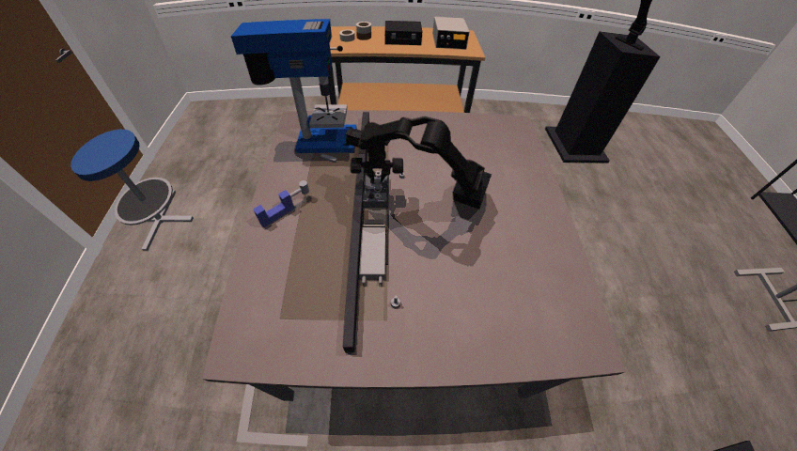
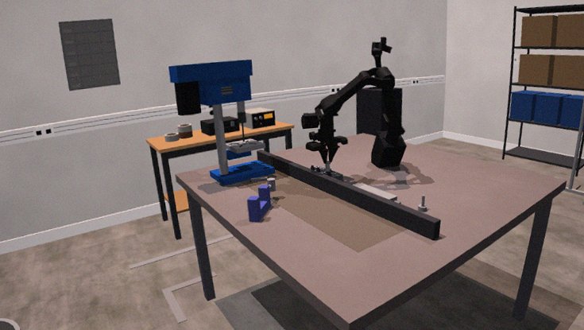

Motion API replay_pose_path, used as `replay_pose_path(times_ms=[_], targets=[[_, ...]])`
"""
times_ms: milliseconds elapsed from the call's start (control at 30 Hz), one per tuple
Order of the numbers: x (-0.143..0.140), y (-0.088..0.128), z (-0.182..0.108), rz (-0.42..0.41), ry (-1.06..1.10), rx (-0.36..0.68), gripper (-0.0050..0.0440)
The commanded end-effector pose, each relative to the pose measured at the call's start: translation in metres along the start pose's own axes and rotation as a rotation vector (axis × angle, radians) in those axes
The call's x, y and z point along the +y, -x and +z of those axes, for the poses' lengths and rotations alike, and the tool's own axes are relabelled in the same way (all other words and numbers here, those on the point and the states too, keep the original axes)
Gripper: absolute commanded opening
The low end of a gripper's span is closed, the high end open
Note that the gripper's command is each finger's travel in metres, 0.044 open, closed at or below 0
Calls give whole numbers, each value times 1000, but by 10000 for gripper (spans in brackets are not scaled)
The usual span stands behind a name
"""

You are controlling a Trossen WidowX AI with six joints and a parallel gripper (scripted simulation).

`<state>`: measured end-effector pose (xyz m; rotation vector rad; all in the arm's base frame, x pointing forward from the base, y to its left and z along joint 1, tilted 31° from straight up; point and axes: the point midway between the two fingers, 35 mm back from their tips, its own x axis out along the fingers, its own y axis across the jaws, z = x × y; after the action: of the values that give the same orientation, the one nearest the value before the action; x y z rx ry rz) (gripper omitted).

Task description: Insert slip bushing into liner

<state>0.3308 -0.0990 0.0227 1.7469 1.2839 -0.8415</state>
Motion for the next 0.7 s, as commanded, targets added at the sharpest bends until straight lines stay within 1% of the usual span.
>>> replay_pose_path(times_ms=[0,667], targets=[[7,6,-1,21,9,-5,-50],[2,4,-2,16,6,-3,-50]])
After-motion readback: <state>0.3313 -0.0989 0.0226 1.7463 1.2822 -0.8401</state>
